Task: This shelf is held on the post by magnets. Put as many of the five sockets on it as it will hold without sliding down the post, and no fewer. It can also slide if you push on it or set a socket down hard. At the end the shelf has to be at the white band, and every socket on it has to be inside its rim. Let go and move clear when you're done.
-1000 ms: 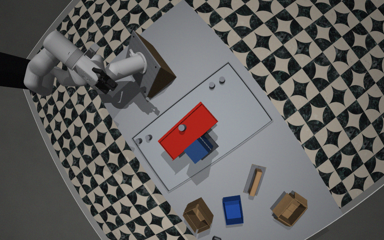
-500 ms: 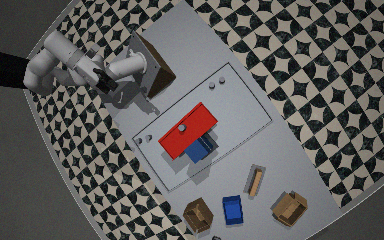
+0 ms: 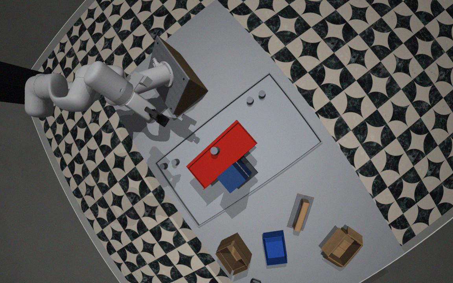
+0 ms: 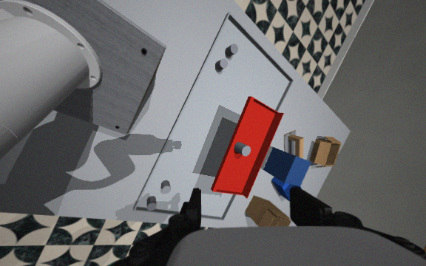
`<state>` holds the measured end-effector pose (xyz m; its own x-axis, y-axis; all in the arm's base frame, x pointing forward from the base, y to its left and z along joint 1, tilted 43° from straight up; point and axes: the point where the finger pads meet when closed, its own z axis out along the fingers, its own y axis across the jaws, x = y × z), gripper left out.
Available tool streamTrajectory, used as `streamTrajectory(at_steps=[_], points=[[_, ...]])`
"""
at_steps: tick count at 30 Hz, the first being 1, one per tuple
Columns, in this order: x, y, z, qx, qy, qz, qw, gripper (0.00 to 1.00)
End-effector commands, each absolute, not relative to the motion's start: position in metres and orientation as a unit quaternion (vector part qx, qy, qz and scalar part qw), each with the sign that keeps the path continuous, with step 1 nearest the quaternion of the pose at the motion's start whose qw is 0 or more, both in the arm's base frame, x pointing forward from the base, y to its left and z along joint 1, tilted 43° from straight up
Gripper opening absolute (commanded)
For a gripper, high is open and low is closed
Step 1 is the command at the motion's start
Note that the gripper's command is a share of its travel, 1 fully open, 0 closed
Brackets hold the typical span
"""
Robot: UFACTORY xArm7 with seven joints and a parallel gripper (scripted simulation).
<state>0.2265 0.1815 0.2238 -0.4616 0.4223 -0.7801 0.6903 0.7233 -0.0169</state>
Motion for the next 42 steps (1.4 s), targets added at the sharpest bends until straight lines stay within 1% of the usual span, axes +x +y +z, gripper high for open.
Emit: streamTrajectory(at_steps=[1, 3, 5, 7, 8, 13, 25, 26, 30, 35, 37, 40, 42], points=[[0.258, 0.168, 0.187, 0.414, 0.81, -0.204, 0.363, 1.0], [0.258, 0.168, 0.187, 0.414, 0.81, -0.204, 0.363, 1.0], [0.273, 0.145, 0.153, 0.489, 0.778, -0.229, 0.321, 1.0], [0.273, 0.145, 0.153, 0.489, 0.778, -0.229, 0.321, 1.0], [0.277, 0.135, 0.139, 0.518, 0.764, -0.237, 0.303, 1.0], [0.282, 0.12, 0.117, 0.565, 0.737, -0.25, 0.274, 1.0], [0.282, 0.118, 0.115, 0.57, 0.734, -0.251, 0.271, 1.0], [0.282, 0.119, 0.115, 0.569, 0.734, -0.252, 0.271, 0.61], [0.283, 0.134, 0.104, 0.552, 0.75, -0.253, 0.262, 0.61], [0.278, 0.179, 0.063, 0.498, 0.793, -0.262, 0.235, 0.61], [0.278, 0.179, 0.063, 0.498, 0.793, -0.262, 0.235, 0.61], [0.269, 0.206, 0.03, 0.463, 0.815, -0.271, 0.22, 0.61], [0.269, 0.206, 0.03, 0.463, 0.815, -0.271, 0.22, 0.61]])
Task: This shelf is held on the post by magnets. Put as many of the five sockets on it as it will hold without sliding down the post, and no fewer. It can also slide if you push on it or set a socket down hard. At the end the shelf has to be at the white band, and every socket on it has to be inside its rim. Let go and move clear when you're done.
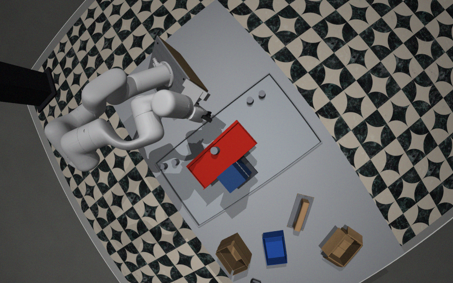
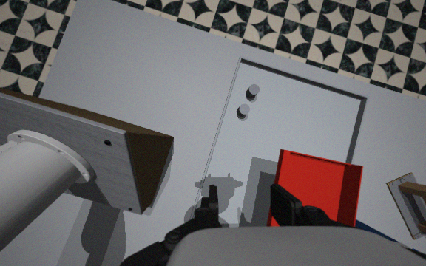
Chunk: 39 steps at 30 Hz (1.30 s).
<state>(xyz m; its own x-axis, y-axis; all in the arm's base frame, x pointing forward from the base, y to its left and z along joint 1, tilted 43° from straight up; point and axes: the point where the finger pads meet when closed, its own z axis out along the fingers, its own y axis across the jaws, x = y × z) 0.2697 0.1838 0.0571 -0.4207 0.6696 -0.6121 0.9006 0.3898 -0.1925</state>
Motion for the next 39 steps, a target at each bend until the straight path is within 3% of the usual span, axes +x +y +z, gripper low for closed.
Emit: streamTrajectory(at_steps=[1, 16, 39], points=[[0.263, 0.218, 0.012, 0.445, 0.825, -0.277, 0.213, 0.61], [0.212, 0.256, -0.091, 0.357, 0.858, -0.314, 0.195, 0.61], [0.228, 0.239, -0.115, 0.356, 0.858, -0.314, 0.195, 0.61]])
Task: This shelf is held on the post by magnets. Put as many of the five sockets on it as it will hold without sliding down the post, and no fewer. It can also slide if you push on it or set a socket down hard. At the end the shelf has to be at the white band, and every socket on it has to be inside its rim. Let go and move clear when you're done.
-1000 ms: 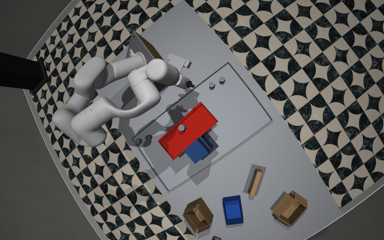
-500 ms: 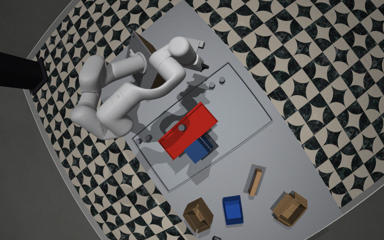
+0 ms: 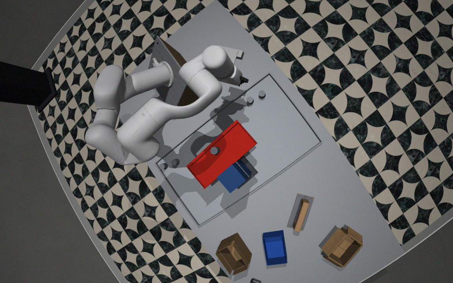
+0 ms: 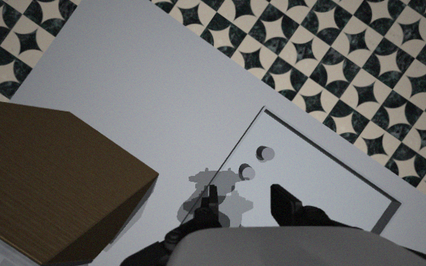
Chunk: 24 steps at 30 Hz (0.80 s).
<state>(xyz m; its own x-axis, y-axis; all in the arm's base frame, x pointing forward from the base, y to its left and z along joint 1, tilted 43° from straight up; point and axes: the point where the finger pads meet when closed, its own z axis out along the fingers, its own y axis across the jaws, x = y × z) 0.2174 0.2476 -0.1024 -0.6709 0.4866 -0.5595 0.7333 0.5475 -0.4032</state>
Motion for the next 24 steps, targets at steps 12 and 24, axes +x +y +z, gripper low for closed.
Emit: streamTrajectory(at_steps=[12, 24], points=[[0.273, 0.194, -0.175, 0.356, 0.858, -0.314, 0.195, 0.61], [0.296, 0.171, -0.205, 0.356, 0.858, -0.314, 0.195, 0.61]])
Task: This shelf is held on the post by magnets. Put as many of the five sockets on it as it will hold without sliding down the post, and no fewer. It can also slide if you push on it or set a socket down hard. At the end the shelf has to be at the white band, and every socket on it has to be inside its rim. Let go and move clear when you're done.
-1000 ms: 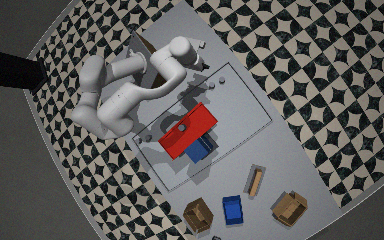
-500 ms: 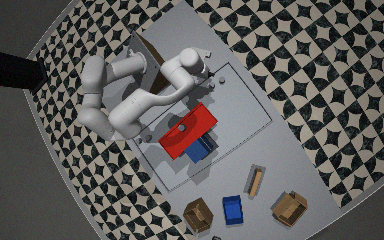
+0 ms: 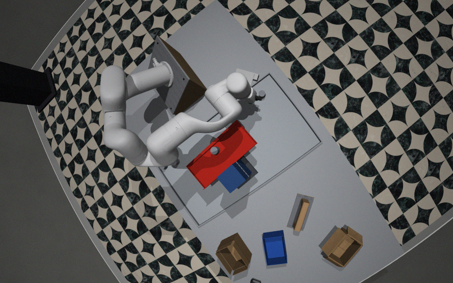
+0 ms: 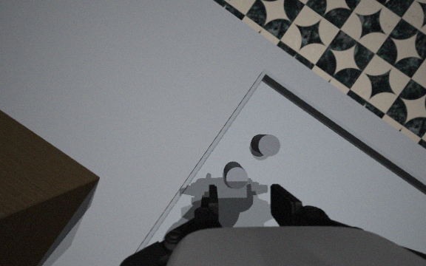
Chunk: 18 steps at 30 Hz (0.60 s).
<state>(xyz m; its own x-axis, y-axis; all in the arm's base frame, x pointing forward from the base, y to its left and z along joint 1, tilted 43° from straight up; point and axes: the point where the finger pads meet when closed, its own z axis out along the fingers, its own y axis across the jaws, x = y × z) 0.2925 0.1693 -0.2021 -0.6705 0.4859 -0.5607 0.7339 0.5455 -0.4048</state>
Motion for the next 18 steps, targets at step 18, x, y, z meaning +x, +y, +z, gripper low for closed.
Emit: streamTrajectory(at_steps=[18], points=[[0.2964, 0.1669, -0.2103, 0.356, 0.858, -0.314, 0.195, 0.61]])
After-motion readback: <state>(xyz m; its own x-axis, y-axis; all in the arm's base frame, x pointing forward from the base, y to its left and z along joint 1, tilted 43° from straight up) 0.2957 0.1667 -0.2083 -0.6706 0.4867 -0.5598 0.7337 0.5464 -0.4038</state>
